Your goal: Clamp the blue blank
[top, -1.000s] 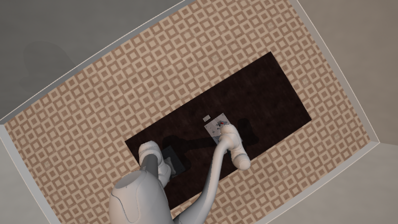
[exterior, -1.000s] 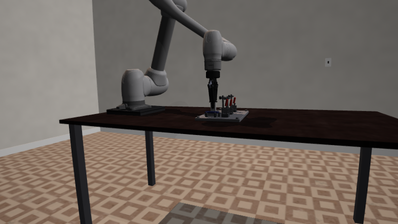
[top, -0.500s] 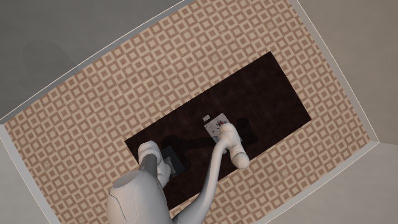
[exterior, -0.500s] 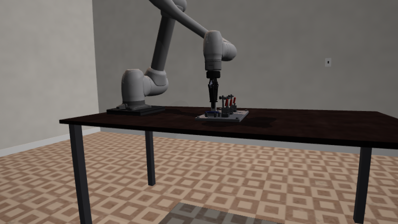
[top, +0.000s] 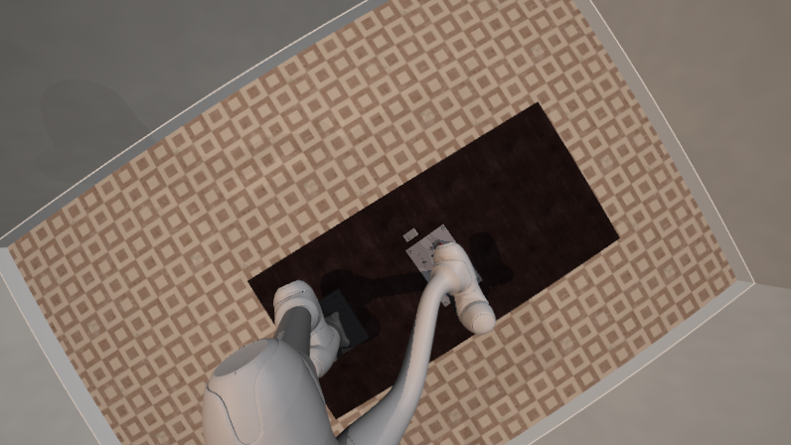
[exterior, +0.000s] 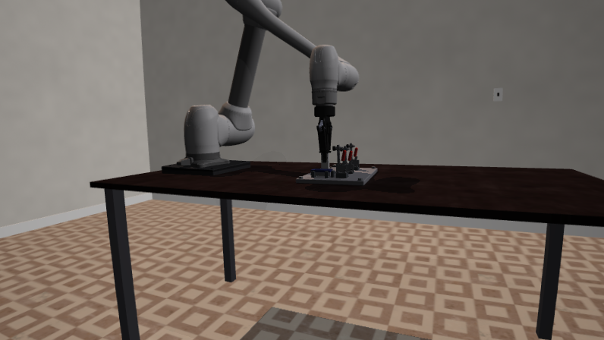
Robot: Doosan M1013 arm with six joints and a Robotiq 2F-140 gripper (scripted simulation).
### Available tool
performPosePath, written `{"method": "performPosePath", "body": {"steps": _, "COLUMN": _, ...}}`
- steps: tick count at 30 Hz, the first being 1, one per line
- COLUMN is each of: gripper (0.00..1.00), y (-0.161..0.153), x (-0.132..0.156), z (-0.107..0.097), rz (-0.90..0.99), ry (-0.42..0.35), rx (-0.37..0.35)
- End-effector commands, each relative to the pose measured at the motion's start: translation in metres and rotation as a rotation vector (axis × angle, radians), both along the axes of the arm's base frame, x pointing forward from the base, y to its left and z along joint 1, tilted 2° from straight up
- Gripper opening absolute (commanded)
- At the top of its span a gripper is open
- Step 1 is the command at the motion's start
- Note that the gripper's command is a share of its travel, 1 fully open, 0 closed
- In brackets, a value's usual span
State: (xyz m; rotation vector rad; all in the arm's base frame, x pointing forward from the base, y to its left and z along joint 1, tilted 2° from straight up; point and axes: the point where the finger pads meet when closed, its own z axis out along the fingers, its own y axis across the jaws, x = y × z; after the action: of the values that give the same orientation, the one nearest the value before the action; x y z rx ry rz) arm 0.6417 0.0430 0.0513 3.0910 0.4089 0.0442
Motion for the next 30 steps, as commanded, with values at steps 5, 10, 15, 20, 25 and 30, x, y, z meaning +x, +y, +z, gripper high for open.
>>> {"method": "performPosePath", "body": {"steps": 5, "gripper": 0.0, "y": 0.001, "x": -0.001, "z": 0.03, "rz": 0.0, "ry": 0.0, "rx": 0.0}}
{"method": "performPosePath", "body": {"steps": 10, "gripper": 0.0, "y": 0.001, "x": -0.001, "z": 0.033, "rz": 0.0, "ry": 0.0, "rx": 0.0}}
{"method": "performPosePath", "body": {"steps": 15, "gripper": 0.0, "y": 0.001, "x": -0.001, "z": 0.033, "rz": 0.0, "ry": 0.0, "rx": 0.0}}
{"method": "performPosePath", "body": {"steps": 20, "gripper": 0.28, "y": 0.001, "x": -0.001, "z": 0.033, "rz": 0.0, "ry": 0.0, "rx": 0.0}}
{"method": "performPosePath", "body": {"steps": 25, "gripper": 0.28, "y": 0.001, "x": -0.002, "z": 0.056, "rz": 0.0, "ry": 0.0, "rx": 0.0}}
{"method": "performPosePath", "body": {"steps": 30, "gripper": 0.28, "y": 0.002, "x": -0.003, "z": 0.091, "rz": 0.0, "ry": 0.0, "rx": 0.0}}
